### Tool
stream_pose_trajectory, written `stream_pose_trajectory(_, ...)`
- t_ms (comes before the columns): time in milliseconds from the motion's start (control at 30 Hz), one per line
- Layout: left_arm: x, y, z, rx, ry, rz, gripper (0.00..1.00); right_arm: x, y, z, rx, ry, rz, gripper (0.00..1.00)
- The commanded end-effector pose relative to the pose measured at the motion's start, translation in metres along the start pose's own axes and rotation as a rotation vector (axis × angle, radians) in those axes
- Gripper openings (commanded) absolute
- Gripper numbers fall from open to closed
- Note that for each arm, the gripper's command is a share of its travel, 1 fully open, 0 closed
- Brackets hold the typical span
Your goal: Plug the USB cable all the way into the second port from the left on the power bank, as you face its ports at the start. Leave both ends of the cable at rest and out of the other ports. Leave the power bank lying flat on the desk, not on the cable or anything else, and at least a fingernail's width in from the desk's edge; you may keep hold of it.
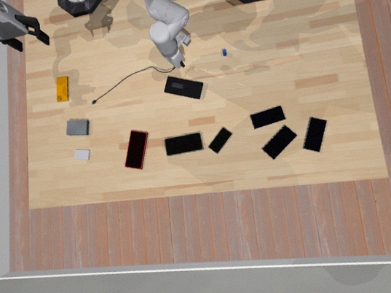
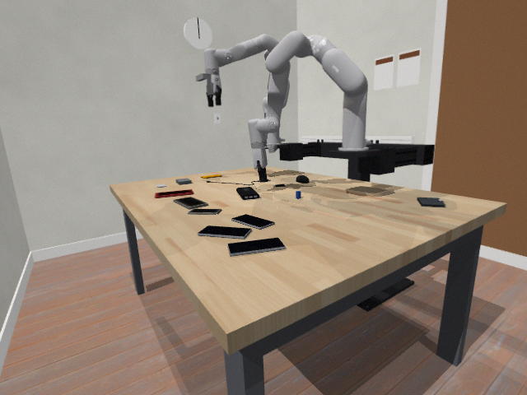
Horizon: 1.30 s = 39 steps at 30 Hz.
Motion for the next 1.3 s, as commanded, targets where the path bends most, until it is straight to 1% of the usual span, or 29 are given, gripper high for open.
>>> stream_pose_trajectory(0, 0.007, 0.008, -0.005, 0.229, 0.009, 0.039, 0.00, 0.002, 0.000, 0.001, 0.000, 0.005, 0.000, 1.00)
stream_pose_trajectory(267, 0.016, 0.020, -0.008, 0.699, 0.055, 0.132, 0.00, 0.002, 0.000, 0.001, 0.000, 0.005, 0.000, 1.00)
stream_pose_trajectory(333, 0.016, 0.020, -0.008, 0.699, 0.055, 0.132, 0.00, 0.002, 0.000, 0.001, 0.000, 0.005, 0.000, 1.00)
stream_pose_trajectory(367, 0.017, 0.021, -0.009, 0.757, 0.063, 0.145, 0.00, 0.002, 0.000, 0.001, 0.000, 0.005, 0.000, 1.00)
stream_pose_trajectory(400, 0.016, 0.020, -0.008, 0.743, 0.062, 0.141, 0.00, 0.002, 0.000, 0.001, 0.000, 0.005, 0.000, 1.00)
stream_pose_trajectory(467, 0.018, 0.022, -0.010, 0.802, 0.069, 0.155, 0.00, 0.002, 0.000, 0.001, 0.000, 0.005, 0.000, 1.00)
stream_pose_trajectory(600, 0.026, 0.026, -0.015, 1.078, 0.111, 0.225, 0.00, 0.002, 0.000, 0.001, 0.000, 0.005, 0.000, 1.00)
stream_pose_trajectory(833, 0.037, 0.029, -0.023, 1.464, 0.195, 0.333, 0.00, 0.002, 0.000, 0.001, 0.000, 0.005, 0.000, 1.00)
stream_pose_trajectory(900, 0.037, 0.029, -0.023, 1.464, 0.195, 0.333, 0.00, 0.002, 0.000, 0.001, 0.000, 0.005, 0.000, 1.00)
stream_pose_trajectory(933, 0.039, 0.029, -0.025, 1.518, 0.209, 0.350, 0.00, 0.002, 0.000, 0.001, 0.000, 0.005, 0.000, 1.00)
stream_pose_trajectory(1000, 0.040, 0.030, -0.025, 1.533, 0.214, 0.355, 0.00, 0.002, 0.000, 0.001, 0.000, 0.005, 0.000, 1.00)
stream_pose_trajectory(1100, 0.047, 0.031, -0.032, 1.682, 0.259, 0.409, 0.00, 0.002, 0.000, 0.001, 0.000, 0.005, 0.000, 1.00)
stream_pose_trajectory(1133, 0.047, 0.031, -0.032, 1.705, 0.268, 0.416, 0.00, 0.002, 0.000, 0.001, 0.000, 0.005, 0.000, 1.00)
stream_pose_trajectory(1200, 0.047, 0.030, -0.032, 1.710, 0.270, 0.417, 0.00, 0.002, 0.000, 0.001, 0.000, 0.005, 0.000, 1.00)
stream_pose_trajectory(1267, 0.045, 0.030, -0.030, 1.673, 0.257, 0.403, 0.00, 0.002, 0.000, 0.001, 0.000, 0.005, 0.000, 1.00)
Point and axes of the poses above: on each arm, the point where the finger pads meet when closed, its own x axis back along the fingers, its own y axis across the jaws, z = x × y, the point moved 5 cm from there along x, back along the fingers, and after that the axes turned 4 degrees about x, right-handed, at the moved point
